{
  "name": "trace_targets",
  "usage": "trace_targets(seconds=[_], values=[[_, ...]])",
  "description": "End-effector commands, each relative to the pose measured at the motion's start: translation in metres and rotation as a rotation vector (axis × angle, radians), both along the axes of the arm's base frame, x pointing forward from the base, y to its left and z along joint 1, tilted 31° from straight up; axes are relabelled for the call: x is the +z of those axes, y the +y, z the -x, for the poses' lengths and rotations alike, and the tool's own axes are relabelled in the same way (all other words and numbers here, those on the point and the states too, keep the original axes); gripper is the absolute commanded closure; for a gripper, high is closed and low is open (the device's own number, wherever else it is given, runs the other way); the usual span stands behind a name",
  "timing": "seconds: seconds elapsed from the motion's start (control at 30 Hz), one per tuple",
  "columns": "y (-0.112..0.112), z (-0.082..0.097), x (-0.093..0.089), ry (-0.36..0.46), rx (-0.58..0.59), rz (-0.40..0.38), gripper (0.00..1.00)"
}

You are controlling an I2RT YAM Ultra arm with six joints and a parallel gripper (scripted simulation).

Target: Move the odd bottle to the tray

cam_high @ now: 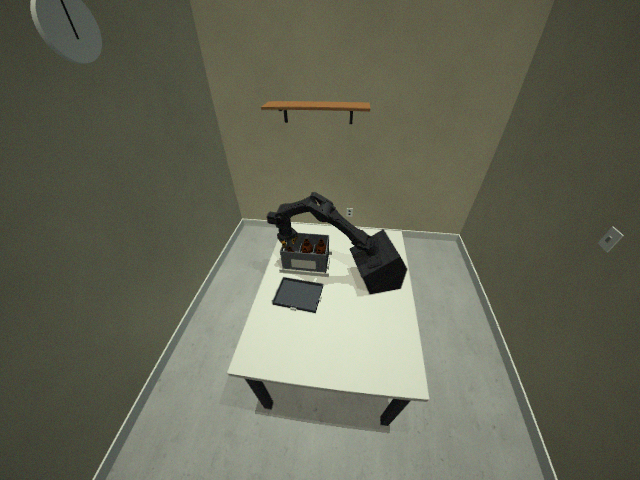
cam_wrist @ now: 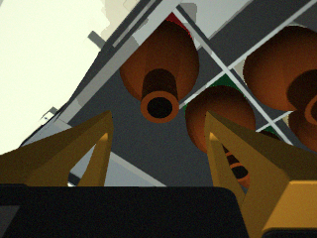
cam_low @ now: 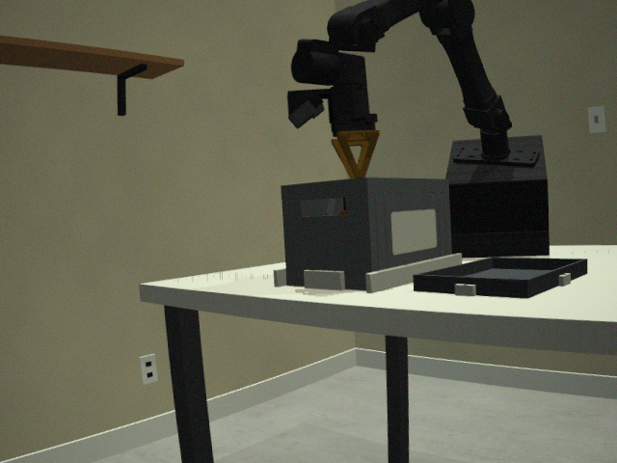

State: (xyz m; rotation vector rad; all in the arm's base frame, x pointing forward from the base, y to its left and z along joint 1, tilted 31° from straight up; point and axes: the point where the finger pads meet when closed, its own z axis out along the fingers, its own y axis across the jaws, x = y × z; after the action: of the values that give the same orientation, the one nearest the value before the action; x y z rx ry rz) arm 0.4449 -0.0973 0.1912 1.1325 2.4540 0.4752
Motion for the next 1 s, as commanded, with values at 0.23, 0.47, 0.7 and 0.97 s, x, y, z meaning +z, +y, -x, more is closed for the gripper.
trace_targets(seconds=[0.23, 0.47, 0.7, 0.97], values=[[-0.011, -0.002, 0.018, -0.039, -0.018, 0.027, 0.39], [-0.011, -0.003, 0.018, -0.04, -0.018, 0.027, 0.39], [-0.013, -0.008, 0.013, -0.046, -0.02, 0.028, 0.39], [-0.008, -0.011, 0.007, -0.039, -0.016, 0.023, 0.39]])
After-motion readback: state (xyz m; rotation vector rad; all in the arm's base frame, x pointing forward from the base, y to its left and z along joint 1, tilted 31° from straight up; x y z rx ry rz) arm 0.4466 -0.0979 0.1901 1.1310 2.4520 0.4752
